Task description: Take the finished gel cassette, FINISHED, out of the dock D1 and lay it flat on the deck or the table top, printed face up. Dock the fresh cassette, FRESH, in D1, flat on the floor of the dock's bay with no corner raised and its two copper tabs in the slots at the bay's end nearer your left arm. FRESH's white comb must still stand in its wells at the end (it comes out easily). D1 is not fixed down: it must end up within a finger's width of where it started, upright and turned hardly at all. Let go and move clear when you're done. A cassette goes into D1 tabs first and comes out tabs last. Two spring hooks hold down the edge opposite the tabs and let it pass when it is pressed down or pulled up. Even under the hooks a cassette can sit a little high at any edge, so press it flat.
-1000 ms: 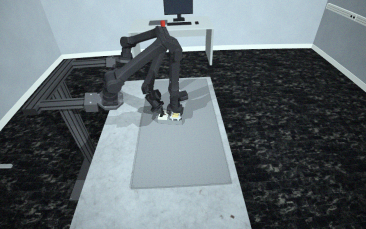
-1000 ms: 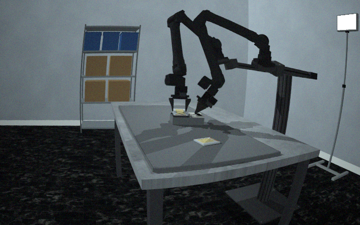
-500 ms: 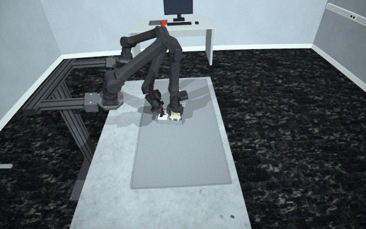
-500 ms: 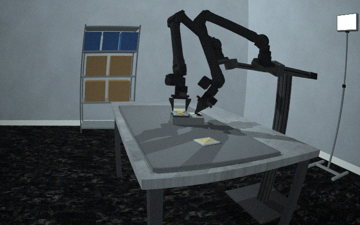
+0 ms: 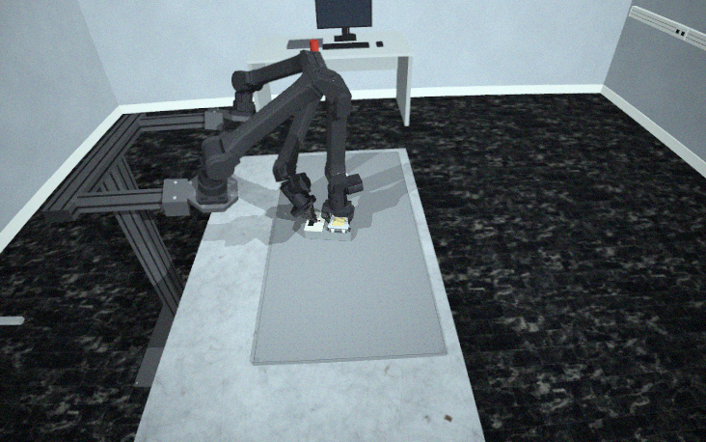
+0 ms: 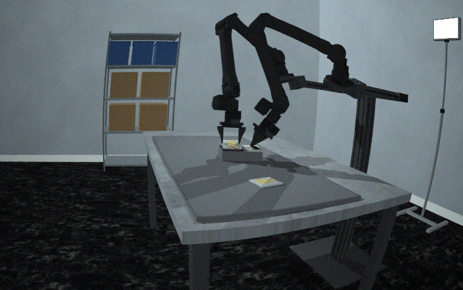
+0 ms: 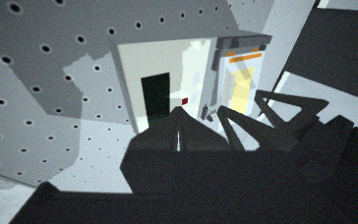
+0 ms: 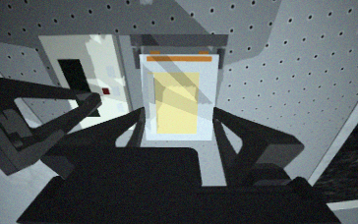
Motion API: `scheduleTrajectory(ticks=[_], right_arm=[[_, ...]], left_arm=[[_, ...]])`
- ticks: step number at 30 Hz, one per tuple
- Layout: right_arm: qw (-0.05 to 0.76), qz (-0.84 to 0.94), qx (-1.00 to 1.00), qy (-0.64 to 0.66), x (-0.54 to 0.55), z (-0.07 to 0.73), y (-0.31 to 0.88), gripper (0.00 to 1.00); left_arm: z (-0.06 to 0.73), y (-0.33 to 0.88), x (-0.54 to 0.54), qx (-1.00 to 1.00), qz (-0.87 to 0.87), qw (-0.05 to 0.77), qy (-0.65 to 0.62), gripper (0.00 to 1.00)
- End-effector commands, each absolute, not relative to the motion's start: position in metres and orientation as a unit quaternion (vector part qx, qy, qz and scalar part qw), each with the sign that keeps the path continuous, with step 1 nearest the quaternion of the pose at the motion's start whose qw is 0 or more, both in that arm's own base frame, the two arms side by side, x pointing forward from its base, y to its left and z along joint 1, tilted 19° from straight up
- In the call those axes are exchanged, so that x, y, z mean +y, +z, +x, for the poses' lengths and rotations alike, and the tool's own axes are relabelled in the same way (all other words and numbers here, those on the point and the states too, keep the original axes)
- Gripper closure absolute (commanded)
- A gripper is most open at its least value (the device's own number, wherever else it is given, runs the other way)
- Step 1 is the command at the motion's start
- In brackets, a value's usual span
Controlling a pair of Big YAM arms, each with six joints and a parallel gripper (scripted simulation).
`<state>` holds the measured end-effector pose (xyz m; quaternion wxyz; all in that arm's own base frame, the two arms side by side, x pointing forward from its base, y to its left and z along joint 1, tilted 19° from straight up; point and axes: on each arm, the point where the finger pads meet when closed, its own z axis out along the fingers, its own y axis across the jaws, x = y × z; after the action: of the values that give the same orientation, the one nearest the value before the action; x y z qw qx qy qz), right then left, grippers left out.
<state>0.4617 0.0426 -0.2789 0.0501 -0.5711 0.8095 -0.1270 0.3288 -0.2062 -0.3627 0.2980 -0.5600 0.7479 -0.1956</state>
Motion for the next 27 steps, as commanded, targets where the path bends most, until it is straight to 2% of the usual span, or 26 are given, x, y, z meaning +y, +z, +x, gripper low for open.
scheduleTrajectory(ticks=[1, 27], right_arm=[[0.052, -0.571, 0.81, -0.128, 0.0474, 0.4655, -0.2791, 1.0], [0.052, -0.571, 0.81, -0.128, 0.0465, 0.466, -0.2821, 1.0]], left_arm=[[0.3, -0.4187, -0.1572, 0.759, -0.572, 0.287, -0.125, 1.0], [0.3, -0.4187, -0.1572, 0.759, -0.572, 0.287, -0.125, 1.0]])
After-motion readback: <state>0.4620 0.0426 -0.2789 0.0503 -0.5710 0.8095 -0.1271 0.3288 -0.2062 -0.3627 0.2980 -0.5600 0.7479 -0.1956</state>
